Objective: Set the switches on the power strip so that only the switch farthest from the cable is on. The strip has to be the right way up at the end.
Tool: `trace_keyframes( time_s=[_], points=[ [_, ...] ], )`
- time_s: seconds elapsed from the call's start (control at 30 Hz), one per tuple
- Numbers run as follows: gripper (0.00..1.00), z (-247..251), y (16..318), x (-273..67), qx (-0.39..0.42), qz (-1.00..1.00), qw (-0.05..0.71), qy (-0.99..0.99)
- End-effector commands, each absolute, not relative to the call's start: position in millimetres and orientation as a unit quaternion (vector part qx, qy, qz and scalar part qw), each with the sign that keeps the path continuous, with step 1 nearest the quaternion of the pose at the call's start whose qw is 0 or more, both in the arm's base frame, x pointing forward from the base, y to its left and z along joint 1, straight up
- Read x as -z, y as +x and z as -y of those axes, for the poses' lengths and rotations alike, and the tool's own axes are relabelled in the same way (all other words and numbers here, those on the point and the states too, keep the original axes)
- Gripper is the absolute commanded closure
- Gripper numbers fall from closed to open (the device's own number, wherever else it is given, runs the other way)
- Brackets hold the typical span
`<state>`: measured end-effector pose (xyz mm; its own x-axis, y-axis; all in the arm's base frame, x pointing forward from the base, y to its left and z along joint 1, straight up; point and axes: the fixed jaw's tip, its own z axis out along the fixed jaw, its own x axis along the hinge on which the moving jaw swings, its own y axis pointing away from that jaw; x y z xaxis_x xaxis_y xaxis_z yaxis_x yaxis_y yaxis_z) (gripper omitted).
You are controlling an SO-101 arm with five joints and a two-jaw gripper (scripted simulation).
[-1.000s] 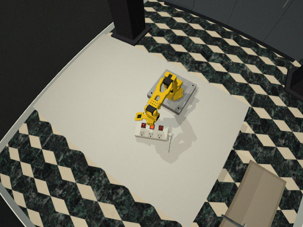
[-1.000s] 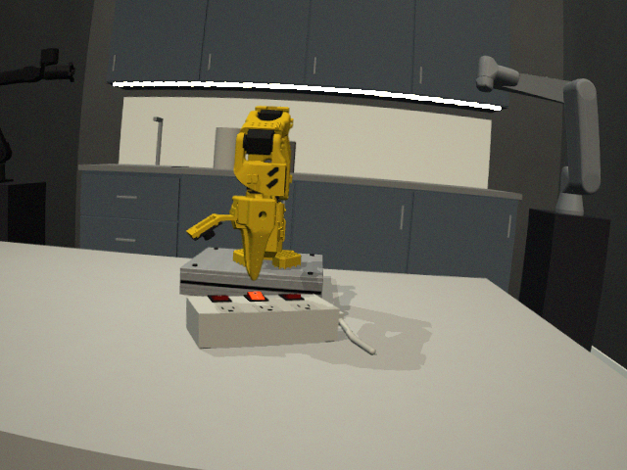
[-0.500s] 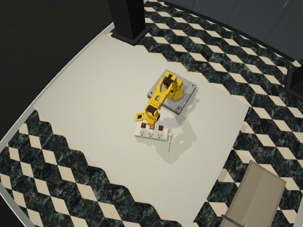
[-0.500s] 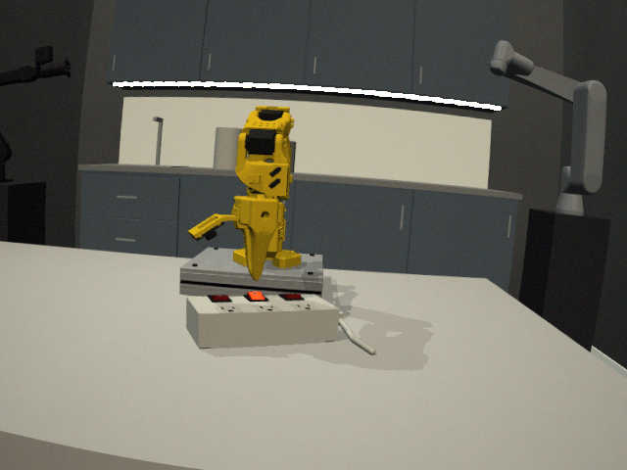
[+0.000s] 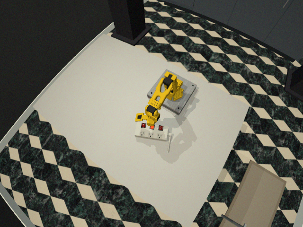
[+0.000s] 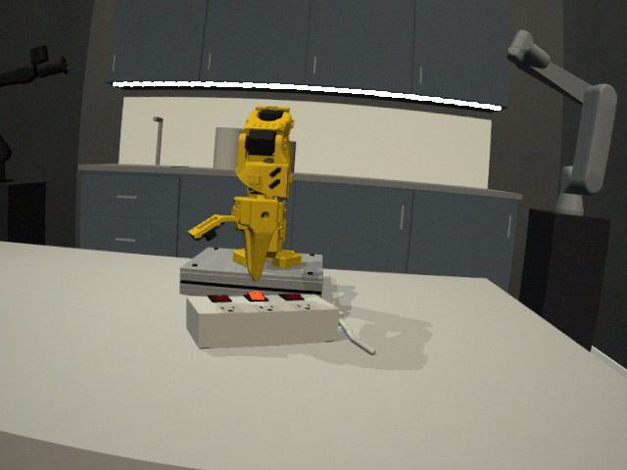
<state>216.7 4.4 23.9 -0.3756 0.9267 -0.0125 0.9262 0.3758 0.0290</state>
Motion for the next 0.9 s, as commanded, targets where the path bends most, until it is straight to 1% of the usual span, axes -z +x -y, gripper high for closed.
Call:
trace_keyframes(
  time_s=[0.0, 0.87],
  points=[
    [1.00, -6.3, 211.0, -16.9, 0.001, -0.829, -0.002, 0.559],
    [1.00, -6.3, 207.7, -12.4, 0.001, -0.829, -0.002, 0.559]
  ],
)
